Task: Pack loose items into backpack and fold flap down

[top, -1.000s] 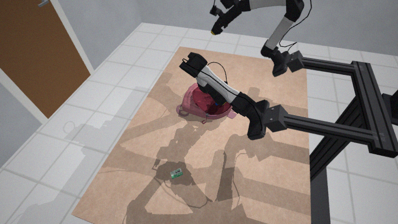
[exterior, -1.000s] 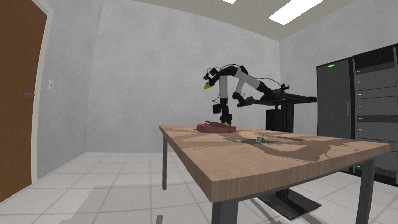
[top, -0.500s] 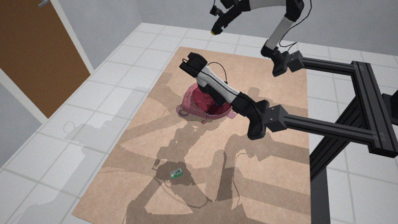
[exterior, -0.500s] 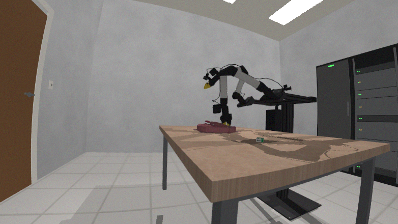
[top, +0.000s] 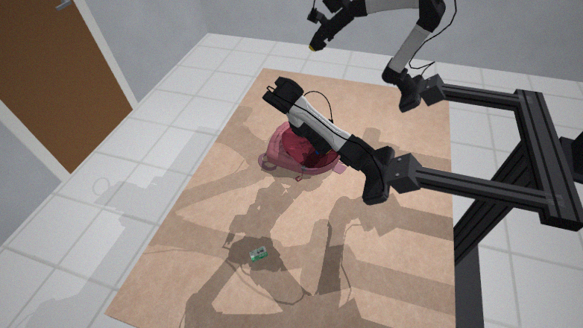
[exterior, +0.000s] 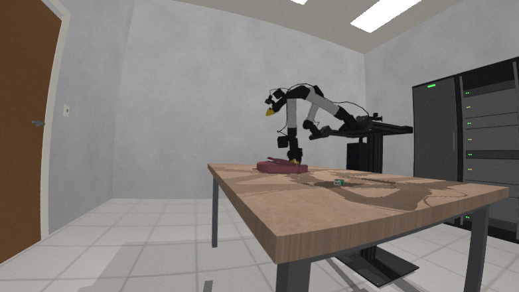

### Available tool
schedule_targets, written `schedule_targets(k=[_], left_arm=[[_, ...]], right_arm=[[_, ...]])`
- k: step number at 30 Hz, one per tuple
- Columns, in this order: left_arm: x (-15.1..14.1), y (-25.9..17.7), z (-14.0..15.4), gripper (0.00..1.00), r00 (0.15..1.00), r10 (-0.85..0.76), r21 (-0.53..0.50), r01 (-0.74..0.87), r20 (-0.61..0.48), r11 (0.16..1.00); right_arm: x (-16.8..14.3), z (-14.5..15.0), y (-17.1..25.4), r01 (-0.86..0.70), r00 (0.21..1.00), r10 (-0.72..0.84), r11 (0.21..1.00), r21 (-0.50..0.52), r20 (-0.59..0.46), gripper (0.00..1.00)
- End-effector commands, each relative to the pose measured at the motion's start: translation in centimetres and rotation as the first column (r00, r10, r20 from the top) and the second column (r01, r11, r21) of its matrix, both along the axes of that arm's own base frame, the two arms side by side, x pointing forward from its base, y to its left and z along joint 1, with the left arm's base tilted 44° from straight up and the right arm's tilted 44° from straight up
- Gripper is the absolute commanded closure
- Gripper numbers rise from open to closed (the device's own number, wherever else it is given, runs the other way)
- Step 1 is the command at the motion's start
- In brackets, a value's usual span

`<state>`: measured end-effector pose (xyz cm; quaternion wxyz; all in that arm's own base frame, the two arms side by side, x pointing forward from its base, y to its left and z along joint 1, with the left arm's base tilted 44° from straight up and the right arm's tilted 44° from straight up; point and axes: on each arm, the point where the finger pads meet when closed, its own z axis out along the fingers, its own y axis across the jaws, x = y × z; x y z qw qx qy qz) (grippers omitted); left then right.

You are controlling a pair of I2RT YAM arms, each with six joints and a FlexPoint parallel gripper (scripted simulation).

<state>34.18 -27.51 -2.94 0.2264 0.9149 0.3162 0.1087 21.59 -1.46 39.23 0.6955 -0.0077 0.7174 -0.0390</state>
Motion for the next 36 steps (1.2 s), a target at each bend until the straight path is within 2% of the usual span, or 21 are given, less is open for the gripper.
schedule_targets(k=[1,15,16,19,20,21,30,31,36], left_arm=[[1.3,1.2,0.7,0.87,0.998,0.035,0.012,-0.035,0.043,0.999],[1.3,1.3,0.8,0.87,0.998,0.035,0.011,-0.035,0.042,0.999],[0.4,-0.5,-0.6,0.87,1.000,0.021,0.017,-0.021,0.023,1.000],[0.5,0.0,0.0,0.87,0.999,0.023,0.012,-0.024,0.023,1.000],[1.0,0.5,-0.7,0.87,0.999,0.045,0.020,-0.046,0.021,0.999],[0.0,-0.4,0.6,0.87,1.000,-0.002,-0.008,0.002,0.013,1.000],[0.0,-0.4,0.3,0.87,1.000,-0.002,-0.003,0.002,0.010,1.000],[0.0,-0.4,0.3,0.77,1.000,-0.002,-0.003,0.002,0.010,1.000],[0.0,-0.4,0.3,0.77,1.000,-0.002,-0.003,0.002,0.010,1.000]], right_arm=[[-0.3,0.5,0.1,-0.003,1.000,0.003,1.000,-0.003,0.017,0.10],[-0.3,0.5,0.1,-0.003,1.000,0.003,1.000,-0.003,0.017,0.10],[-0.3,0.5,0.1,-0.003,1.000,0.003,1.000,-0.003,0.017,0.10],[-0.3,0.5,0.1,-0.003,1.000,0.003,1.000,-0.003,0.017,0.10],[-0.3,0.5,0.1,-0.003,1.000,0.003,1.000,-0.003,0.017,0.10],[-0.3,0.5,0.1,-0.003,1.000,0.003,1.000,-0.003,0.017,0.10],[-0.3,0.5,0.1,-0.003,1.000,0.003,1.000,-0.003,0.017,0.10],[-0.3,0.5,0.1,-0.003,1.000,0.003,1.000,-0.003,0.017,0.10],[-0.3,0.5,0.1,-0.003,1.000,0.003,1.000,-0.003,0.017,0.10]])
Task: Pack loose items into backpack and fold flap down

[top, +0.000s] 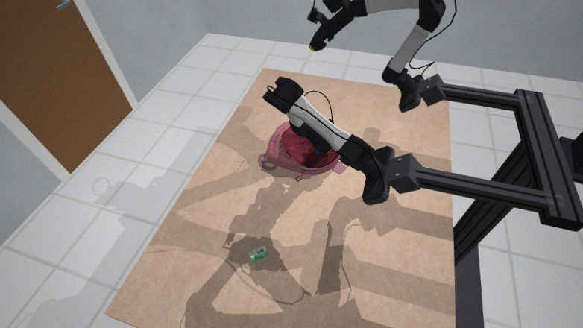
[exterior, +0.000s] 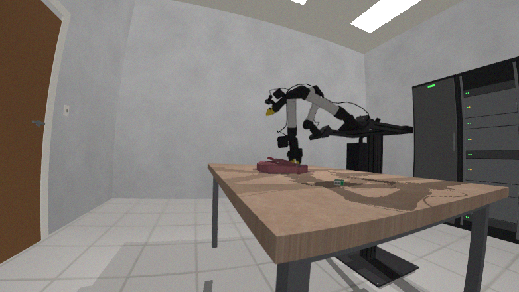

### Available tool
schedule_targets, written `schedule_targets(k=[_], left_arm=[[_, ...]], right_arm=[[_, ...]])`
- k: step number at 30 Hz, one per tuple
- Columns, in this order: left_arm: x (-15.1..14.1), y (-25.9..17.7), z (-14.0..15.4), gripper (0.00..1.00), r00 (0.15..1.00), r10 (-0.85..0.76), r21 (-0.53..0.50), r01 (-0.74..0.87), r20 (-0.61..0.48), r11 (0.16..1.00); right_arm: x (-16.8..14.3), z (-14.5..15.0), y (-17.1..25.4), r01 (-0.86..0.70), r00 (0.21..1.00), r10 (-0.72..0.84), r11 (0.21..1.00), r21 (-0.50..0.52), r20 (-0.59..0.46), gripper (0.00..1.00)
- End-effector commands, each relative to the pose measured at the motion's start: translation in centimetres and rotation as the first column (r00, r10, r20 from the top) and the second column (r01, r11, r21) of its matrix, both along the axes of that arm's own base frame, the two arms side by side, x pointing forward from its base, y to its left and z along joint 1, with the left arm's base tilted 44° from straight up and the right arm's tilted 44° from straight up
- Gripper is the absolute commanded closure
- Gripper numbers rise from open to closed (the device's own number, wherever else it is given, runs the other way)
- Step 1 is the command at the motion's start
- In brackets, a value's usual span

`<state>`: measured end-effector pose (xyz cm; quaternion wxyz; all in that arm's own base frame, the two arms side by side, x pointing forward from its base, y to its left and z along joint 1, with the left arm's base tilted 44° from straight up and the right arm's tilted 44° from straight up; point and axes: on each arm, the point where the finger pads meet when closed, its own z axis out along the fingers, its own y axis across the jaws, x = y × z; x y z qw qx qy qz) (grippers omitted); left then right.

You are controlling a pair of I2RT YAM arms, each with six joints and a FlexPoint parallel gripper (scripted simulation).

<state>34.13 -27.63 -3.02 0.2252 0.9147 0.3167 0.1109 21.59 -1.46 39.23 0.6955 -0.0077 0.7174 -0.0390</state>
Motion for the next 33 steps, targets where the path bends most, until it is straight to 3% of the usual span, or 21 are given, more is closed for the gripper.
schedule_targets(k=[1,28,29,33], left_arm=[[0.04,-0.26,0.38,0.77,1.000,-0.004,-0.007,0.004,0.007,1.000],[0.04,-0.26,0.38,0.80,1.000,-0.004,-0.007,0.004,0.007,1.000],[0.04,-0.26,0.38,0.73,1.000,-0.004,-0.007,0.004,0.007,1.000],[0.04,-0.26,0.38,0.73,1.000,-0.004,-0.007,0.004,0.007,1.000]], right_arm=[[-0.26,0.53,0.09,-0.003,1.000,0.003,1.000,-0.003,0.017,0.10],[-0.26,0.53,0.09,-0.003,1.000,0.003,1.000,-0.003,0.017,0.10],[-0.26,0.53,0.09,-0.003,1.000,0.003,1.000,-0.003,0.017,0.10],[-0.26,0.53,0.09,-0.003,1.000,0.003,1.000,-0.003,0.017,0.10]])
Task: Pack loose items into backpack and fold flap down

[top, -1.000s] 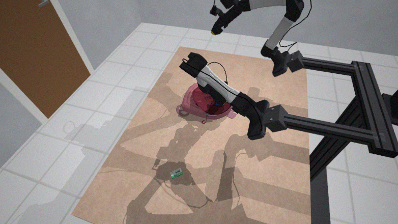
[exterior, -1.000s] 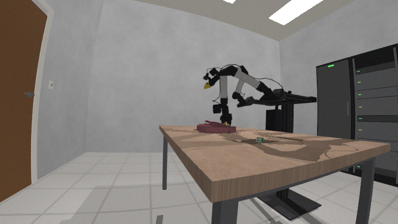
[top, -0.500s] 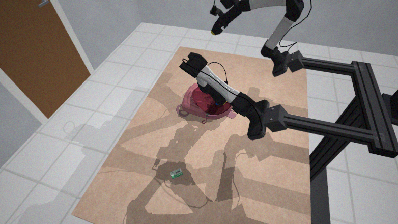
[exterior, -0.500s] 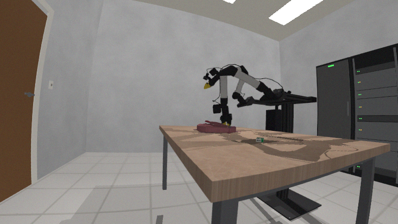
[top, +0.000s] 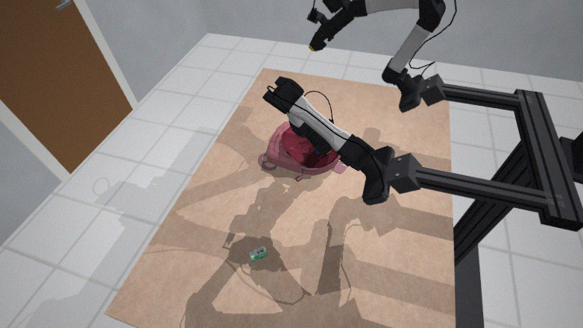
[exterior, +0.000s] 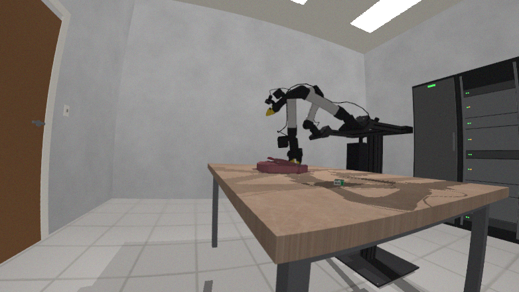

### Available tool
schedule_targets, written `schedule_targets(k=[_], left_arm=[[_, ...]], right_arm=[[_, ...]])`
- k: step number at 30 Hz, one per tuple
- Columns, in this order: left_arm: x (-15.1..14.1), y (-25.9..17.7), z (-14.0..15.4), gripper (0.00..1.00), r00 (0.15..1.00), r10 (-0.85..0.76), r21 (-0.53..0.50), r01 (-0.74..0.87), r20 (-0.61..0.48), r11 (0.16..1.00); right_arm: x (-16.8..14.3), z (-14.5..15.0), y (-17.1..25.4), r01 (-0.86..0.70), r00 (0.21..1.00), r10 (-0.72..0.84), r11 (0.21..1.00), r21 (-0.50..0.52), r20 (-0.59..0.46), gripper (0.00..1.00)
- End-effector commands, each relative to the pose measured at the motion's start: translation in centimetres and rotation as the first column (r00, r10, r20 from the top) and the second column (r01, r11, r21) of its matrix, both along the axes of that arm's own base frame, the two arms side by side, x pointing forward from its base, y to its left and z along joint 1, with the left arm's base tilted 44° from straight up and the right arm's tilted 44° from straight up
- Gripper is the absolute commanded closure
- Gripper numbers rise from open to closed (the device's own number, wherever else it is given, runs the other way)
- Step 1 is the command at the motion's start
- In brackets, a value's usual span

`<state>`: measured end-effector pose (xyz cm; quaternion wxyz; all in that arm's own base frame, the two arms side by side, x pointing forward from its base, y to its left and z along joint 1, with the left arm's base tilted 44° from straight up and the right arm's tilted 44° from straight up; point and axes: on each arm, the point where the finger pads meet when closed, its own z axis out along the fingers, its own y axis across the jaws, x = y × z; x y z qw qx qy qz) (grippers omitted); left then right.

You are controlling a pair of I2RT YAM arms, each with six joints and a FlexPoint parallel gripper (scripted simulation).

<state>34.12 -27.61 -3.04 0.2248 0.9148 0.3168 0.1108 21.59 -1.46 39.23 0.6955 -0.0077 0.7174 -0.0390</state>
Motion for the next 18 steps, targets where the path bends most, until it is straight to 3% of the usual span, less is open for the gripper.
schedule_targets(k=[1,18], left_arm=[[0.0,-0.3,0.4,0.66,1.000,-0.004,-0.007,0.005,0.008,1.000],[-1.7,-0.5,2.3,0.66,1.000,-0.007,-0.006,0.007,0.012,1.000]], right_arm=[[-0.3,0.5,0.1,-0.003,1.000,0.003,1.000,-0.003,0.017,0.10],[-0.3,0.5,0.1,-0.003,1.000,0.003,1.000,-0.003,0.017,0.10]])
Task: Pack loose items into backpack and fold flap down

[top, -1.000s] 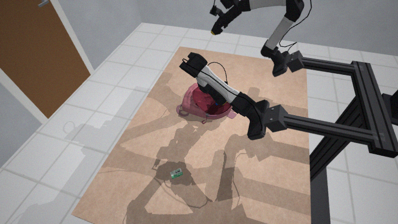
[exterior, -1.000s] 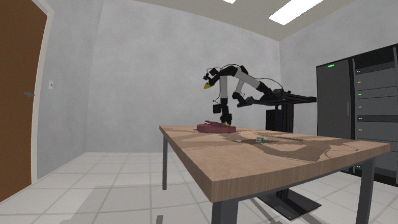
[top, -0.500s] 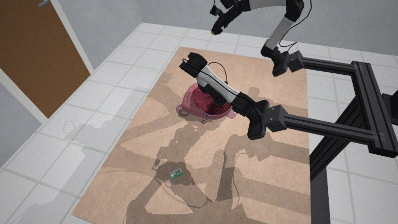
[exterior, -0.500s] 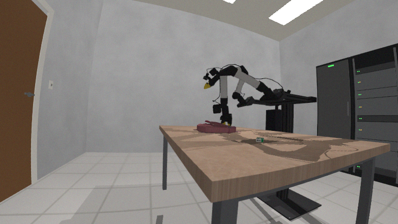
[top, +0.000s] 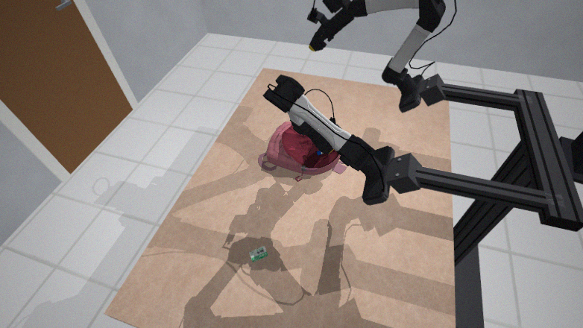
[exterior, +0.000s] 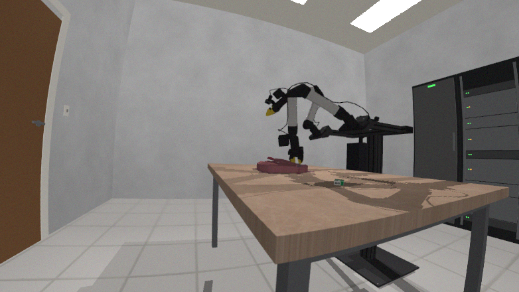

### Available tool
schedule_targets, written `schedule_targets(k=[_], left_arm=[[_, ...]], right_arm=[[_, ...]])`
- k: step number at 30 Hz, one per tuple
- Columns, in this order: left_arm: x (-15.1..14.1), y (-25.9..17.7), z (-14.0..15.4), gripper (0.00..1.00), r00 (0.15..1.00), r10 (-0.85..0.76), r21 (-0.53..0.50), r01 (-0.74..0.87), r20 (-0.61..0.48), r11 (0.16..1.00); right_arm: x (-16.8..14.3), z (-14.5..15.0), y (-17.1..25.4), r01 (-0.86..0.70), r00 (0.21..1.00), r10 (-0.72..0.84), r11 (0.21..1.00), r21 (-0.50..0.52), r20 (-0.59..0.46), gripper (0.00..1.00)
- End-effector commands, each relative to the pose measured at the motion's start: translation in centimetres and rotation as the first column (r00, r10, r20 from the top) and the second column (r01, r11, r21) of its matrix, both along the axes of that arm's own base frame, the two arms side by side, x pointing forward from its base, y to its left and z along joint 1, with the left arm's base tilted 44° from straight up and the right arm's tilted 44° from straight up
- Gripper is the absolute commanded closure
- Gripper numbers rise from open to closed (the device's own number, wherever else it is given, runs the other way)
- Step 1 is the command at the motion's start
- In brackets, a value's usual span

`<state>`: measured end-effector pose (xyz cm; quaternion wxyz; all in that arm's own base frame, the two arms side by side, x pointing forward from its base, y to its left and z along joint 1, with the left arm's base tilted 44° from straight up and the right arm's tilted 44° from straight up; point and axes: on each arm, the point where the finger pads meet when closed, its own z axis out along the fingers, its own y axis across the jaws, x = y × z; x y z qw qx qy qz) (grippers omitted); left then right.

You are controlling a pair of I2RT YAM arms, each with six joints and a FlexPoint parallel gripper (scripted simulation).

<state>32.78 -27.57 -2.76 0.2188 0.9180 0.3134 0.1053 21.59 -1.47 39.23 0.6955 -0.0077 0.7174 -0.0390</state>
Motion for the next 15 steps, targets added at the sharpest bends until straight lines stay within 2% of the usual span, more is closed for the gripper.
schedule_targets(k=[1,15], left_arm=[[-0.5,-0.5,2.1,0.66,1.000,0.003,-0.016,-0.003,0.025,1.000],[-0.8,-0.6,3.2,0.66,0.999,0.006,-0.022,-0.006,0.032,1.000]], right_arm=[[-0.3,0.5,0.1,-0.003,1.000,0.003,1.000,-0.003,0.017,0.10],[-0.3,0.5,0.1,-0.003,1.000,0.003,1.000,-0.003,0.017,0.10]])
